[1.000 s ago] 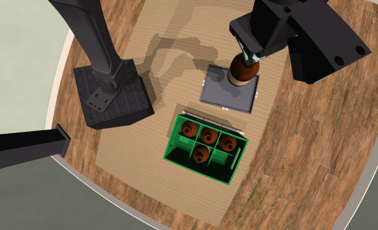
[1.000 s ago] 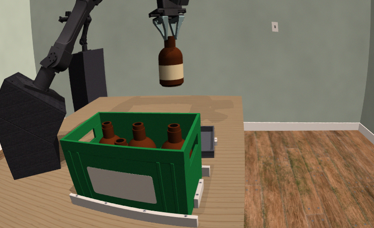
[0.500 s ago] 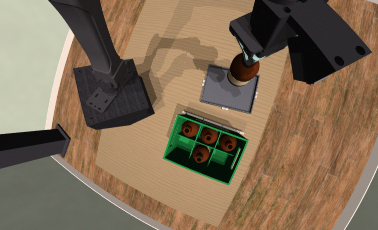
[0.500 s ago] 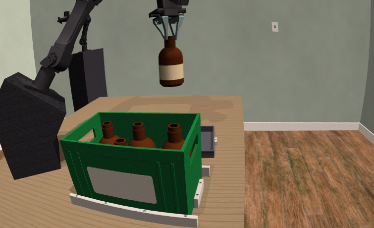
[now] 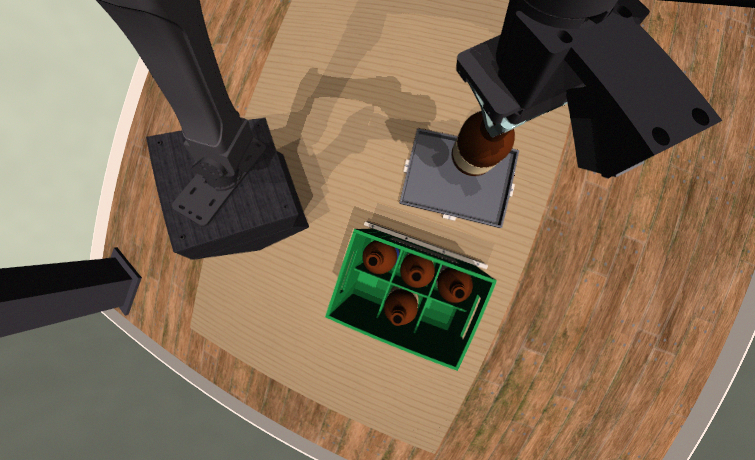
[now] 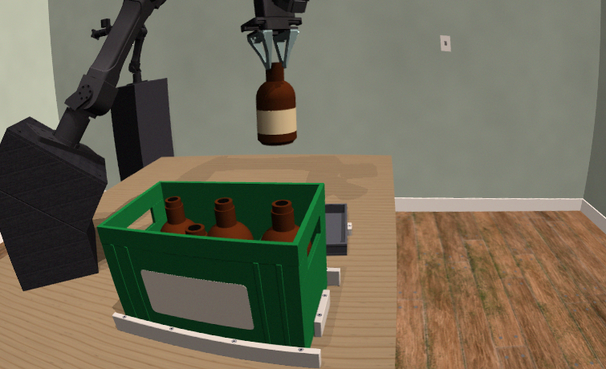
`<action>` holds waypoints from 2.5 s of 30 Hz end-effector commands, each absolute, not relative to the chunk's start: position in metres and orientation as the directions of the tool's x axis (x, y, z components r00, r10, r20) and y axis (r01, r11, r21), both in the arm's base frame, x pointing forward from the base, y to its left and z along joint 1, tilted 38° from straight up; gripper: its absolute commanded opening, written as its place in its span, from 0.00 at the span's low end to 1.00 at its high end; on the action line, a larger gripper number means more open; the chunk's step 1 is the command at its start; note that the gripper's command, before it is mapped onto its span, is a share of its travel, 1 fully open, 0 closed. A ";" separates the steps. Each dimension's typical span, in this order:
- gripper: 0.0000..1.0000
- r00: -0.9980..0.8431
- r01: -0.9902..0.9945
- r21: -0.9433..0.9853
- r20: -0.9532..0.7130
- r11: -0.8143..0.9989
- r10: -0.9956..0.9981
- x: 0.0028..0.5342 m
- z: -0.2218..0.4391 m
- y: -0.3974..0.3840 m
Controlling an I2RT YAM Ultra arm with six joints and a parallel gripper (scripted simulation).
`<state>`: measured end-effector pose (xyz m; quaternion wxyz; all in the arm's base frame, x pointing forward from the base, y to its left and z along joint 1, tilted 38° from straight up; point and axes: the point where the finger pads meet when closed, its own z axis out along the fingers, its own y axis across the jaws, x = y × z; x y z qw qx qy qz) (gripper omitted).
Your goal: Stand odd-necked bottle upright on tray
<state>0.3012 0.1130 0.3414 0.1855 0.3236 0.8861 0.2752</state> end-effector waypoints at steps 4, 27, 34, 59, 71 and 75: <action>0.00 -0.696 0.446 0.637 -0.195 0.629 0.691 0.302 0.354 0.106; 0.00 -0.696 0.444 0.638 -0.197 0.629 0.691 0.301 0.356 0.105; 0.00 -0.696 0.444 0.638 -0.197 0.629 0.691 0.301 0.356 0.105; 0.00 -0.696 0.444 0.638 -0.197 0.629 0.691 0.301 0.356 0.105; 0.00 -0.697 0.447 0.636 -0.194 0.629 0.691 0.301 0.354 0.105; 0.00 -0.696 0.446 0.637 -0.195 0.629 0.691 0.301 0.354 0.105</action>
